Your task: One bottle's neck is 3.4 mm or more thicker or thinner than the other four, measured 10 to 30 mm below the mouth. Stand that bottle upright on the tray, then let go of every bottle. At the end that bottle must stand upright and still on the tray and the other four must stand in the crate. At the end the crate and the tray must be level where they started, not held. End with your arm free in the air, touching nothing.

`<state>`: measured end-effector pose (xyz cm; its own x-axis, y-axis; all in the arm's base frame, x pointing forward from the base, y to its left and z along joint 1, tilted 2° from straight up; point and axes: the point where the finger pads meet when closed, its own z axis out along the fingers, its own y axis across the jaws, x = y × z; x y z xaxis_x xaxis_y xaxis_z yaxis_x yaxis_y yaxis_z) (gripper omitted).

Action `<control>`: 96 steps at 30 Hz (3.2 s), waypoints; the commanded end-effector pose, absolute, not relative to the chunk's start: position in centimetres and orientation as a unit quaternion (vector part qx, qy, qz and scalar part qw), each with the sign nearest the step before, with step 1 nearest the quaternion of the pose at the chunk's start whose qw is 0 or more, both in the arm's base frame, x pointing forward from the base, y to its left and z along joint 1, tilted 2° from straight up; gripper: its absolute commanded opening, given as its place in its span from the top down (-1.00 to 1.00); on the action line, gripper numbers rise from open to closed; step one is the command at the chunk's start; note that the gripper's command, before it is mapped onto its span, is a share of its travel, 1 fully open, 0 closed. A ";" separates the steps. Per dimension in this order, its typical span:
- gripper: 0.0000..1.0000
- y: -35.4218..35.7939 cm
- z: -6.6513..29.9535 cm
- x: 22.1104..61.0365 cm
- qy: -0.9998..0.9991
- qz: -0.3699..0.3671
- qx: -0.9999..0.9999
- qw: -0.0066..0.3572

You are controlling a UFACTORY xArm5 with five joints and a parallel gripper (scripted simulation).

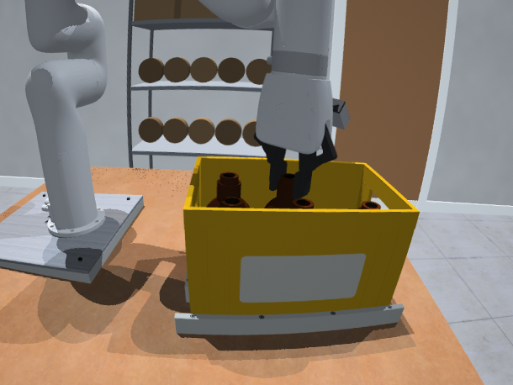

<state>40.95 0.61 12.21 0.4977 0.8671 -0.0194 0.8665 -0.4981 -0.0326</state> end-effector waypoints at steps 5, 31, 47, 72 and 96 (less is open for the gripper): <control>1.00 0.6 12.3 41.1 -0.501 0.015 -0.865 0.008; -0.30 0.6 12.3 41.1 -0.501 0.015 -0.865 0.008; -0.30 0.6 12.3 41.1 -0.501 0.015 -0.865 0.008; -0.30 0.7 17.0 41.2 -0.501 0.015 -0.865 0.008; -0.30 0.7 20.7 41.3 -0.501 0.015 -0.865 0.008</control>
